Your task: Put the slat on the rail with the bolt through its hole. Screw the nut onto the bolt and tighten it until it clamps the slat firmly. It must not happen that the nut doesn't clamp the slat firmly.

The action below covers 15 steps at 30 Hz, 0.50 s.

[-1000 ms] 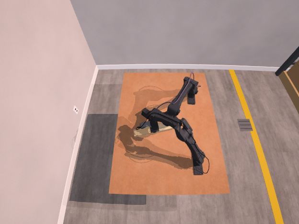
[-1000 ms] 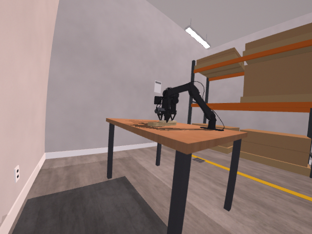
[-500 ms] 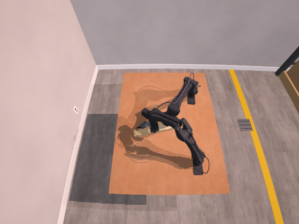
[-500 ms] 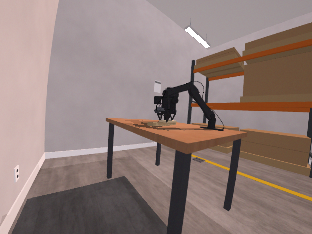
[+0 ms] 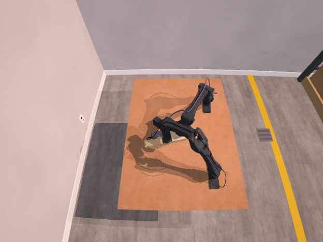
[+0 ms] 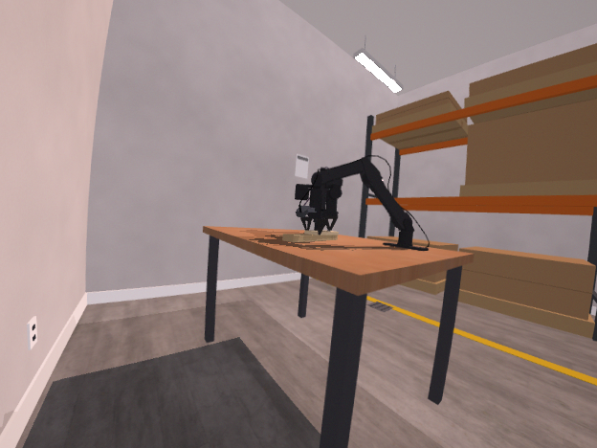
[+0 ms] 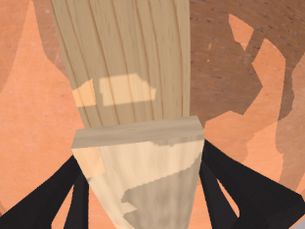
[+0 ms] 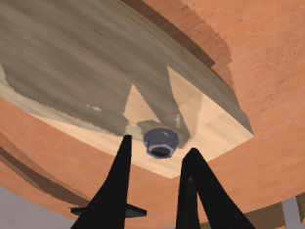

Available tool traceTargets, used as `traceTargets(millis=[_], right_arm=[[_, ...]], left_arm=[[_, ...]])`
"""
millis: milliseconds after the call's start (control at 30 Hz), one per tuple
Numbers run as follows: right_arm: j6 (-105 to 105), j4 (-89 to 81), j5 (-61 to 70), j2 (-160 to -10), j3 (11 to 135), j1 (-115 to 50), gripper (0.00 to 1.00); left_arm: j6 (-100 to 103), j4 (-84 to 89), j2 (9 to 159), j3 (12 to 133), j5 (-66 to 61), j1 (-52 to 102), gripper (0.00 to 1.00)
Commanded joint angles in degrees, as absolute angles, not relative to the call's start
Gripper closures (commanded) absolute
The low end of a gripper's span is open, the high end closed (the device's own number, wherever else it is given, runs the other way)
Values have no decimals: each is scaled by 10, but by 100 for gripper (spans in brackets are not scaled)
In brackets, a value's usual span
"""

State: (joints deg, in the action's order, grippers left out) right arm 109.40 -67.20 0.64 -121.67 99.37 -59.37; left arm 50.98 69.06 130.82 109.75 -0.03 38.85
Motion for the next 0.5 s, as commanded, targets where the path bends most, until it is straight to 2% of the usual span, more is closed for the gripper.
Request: traceTargets(millis=[0,267,467], right_arm=[[1094,-672,6,-1212,996,-594,66],[1086,-672,7,-1212,996,-594,66],[873,-673,0,-1212,998,-596,66]], left_arm=[[510,691,1303,1101,0,389,28],[510,690,1303,1100,0,389,28],[510,690,1303,1100,0,389,28]])
